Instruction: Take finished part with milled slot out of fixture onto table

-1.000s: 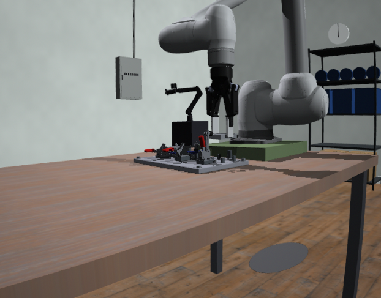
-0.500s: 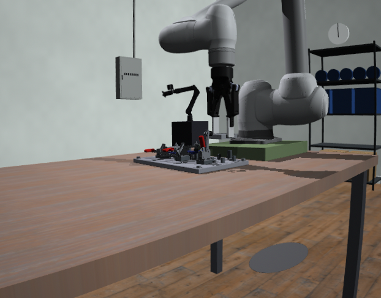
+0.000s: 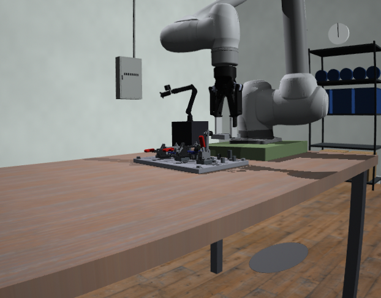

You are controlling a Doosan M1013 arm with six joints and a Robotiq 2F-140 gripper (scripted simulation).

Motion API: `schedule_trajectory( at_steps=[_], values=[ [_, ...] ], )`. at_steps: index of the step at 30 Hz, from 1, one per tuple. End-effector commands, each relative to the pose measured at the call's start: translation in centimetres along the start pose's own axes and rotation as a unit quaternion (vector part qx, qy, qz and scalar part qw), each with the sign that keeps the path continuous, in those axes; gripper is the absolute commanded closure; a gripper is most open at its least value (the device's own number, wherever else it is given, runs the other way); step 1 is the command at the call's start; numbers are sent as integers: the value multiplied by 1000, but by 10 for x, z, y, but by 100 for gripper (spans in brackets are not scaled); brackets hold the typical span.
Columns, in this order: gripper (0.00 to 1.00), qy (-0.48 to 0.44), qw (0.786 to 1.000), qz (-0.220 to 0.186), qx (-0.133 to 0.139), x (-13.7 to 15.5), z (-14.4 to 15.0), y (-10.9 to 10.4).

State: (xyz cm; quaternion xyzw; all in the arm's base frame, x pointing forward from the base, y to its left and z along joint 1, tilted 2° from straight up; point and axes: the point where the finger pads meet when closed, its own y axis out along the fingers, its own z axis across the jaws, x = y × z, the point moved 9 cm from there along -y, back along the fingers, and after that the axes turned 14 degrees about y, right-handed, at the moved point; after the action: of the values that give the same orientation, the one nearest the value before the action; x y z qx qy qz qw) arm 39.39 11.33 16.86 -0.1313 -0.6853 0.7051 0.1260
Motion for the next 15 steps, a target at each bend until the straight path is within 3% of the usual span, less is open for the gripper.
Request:
schedule_trajectory(
  at_steps=[1,15],
  values=[
    [100,0,1000,0,0,1,-4,0],
    [100,0,1000,0,0,7,-29,0]
  ],
)
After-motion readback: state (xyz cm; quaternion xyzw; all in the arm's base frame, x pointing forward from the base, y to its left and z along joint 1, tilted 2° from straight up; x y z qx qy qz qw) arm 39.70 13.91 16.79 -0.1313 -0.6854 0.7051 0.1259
